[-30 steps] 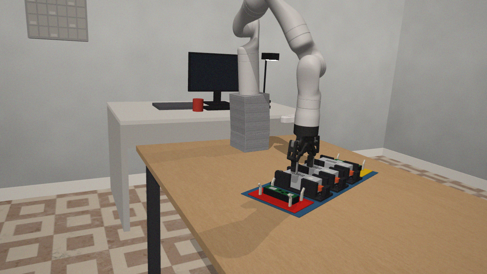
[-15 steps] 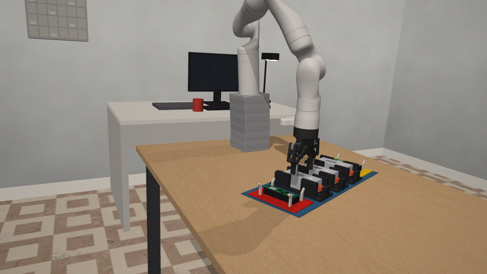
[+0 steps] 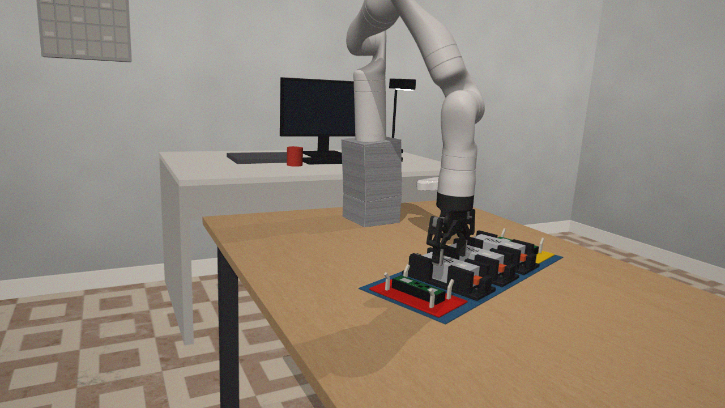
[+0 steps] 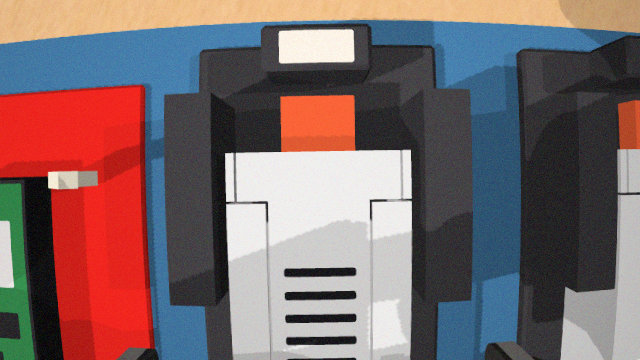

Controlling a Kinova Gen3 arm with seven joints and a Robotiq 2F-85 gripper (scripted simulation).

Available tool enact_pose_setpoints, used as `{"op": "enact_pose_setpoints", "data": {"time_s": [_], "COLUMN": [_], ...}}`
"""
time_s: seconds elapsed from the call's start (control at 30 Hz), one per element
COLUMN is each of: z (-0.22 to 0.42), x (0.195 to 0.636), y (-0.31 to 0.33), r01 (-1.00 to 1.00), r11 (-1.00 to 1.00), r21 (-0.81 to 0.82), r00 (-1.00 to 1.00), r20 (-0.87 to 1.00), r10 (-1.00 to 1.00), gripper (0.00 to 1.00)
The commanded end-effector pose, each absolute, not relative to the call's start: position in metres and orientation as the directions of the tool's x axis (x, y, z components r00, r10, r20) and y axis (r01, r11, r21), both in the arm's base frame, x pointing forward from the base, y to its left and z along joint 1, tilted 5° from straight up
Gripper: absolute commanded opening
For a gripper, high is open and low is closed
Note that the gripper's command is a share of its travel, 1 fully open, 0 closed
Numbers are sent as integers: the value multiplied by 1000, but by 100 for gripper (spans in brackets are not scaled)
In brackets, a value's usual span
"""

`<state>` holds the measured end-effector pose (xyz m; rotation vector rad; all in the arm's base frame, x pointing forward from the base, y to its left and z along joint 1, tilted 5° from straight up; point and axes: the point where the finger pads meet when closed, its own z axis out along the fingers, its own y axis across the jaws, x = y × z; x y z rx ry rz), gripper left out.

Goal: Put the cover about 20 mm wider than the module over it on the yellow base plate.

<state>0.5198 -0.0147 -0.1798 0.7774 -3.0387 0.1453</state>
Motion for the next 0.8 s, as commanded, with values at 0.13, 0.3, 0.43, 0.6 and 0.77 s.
{"op": "enact_pose_setpoints", "data": {"time_s": [0.13,0.3,0.43,0.6,0.77], "z": [-183,-183,-187,-192,-193], "x": [521,521,521,521,521], "y": [-15,-15,-15,-16,-16], "r01": [-479,-479,-479,-479,-479], "r11": [873,873,873,873,873], "r21": [-90,-90,-90,-90,-90], "r00": [-877,-877,-877,-877,-877], "r20": [23,23,23,23,23], "r10": [-479,-479,-479,-479,-479], "gripper": [100,100,100,100,100]}}
